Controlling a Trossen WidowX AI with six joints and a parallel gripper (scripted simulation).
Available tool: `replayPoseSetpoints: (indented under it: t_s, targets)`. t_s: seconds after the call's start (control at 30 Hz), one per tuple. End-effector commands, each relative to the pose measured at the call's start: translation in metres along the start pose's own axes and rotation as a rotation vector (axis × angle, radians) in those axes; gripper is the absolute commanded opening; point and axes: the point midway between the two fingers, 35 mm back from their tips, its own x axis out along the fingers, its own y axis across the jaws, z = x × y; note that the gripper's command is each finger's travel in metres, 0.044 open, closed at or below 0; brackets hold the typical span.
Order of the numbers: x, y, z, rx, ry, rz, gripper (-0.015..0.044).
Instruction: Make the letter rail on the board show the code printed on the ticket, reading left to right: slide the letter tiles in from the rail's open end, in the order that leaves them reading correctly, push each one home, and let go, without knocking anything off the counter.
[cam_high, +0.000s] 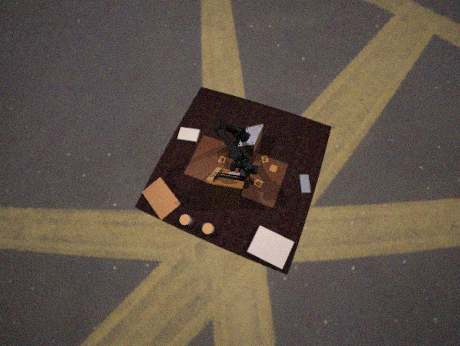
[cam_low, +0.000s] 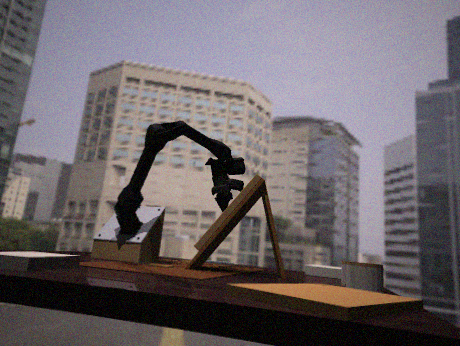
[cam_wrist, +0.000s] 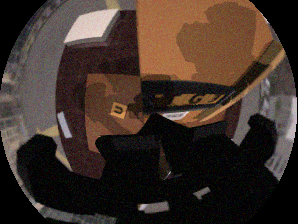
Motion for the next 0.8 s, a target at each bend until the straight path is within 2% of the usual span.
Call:
replayPoseSetpoints:
  t_s: [0.0,0.17,0.57,0.77]
  targets:
    - [0.0,0.0,-0.004,0.001,0.009,0.001,0.0]
    - [-0.02,-0.012,-0.004,0.005,-0.072,0.008,0.0131]
    - [-0.098,-0.074,-0.046,-0.007,-0.474,0.018,0.044]
    - [-0.118,-0.1,-0.073,-0.012,-0.658,0.002,0.044]
